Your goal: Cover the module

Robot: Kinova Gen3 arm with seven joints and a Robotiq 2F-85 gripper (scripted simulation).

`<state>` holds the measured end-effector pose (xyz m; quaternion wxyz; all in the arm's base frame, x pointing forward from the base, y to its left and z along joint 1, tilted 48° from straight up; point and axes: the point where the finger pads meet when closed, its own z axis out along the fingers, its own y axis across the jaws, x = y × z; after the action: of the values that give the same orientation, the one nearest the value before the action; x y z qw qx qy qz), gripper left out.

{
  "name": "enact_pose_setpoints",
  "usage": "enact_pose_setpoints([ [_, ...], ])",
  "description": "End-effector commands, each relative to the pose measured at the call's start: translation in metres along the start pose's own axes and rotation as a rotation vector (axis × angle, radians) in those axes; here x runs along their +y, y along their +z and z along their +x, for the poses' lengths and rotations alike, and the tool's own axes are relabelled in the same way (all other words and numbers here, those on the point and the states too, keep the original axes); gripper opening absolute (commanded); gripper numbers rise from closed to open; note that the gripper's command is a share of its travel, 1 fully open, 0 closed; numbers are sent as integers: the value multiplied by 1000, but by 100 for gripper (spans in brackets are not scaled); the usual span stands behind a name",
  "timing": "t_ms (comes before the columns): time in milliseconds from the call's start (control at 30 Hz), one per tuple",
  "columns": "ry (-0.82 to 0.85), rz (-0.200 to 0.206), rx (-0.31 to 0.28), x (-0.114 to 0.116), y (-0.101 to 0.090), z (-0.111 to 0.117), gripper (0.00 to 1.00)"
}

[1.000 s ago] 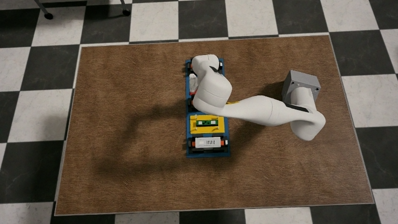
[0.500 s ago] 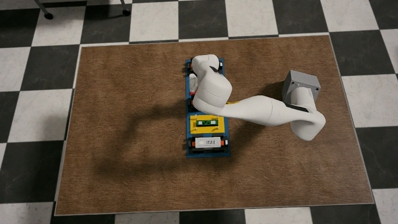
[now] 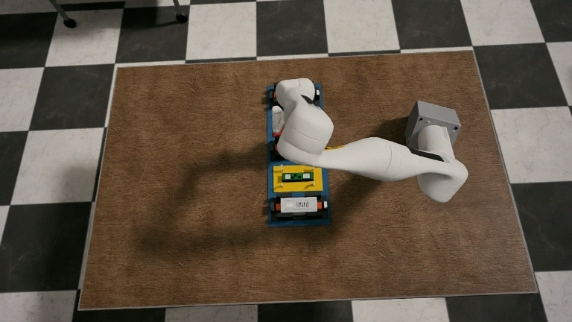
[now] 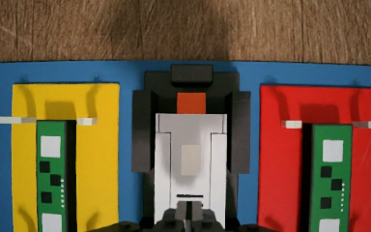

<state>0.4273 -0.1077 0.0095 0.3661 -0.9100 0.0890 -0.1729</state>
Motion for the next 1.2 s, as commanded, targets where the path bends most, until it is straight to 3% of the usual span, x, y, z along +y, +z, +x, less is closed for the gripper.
enact_pose_setpoints([
  [0,0,-1,1,0,-1,0,0],
  [33,0,-1,1,0,-1,0,0],
  [67,0,-1,1,0,-1,0,100],
  [1167,0,-1,1,0,-1,0,100],
])
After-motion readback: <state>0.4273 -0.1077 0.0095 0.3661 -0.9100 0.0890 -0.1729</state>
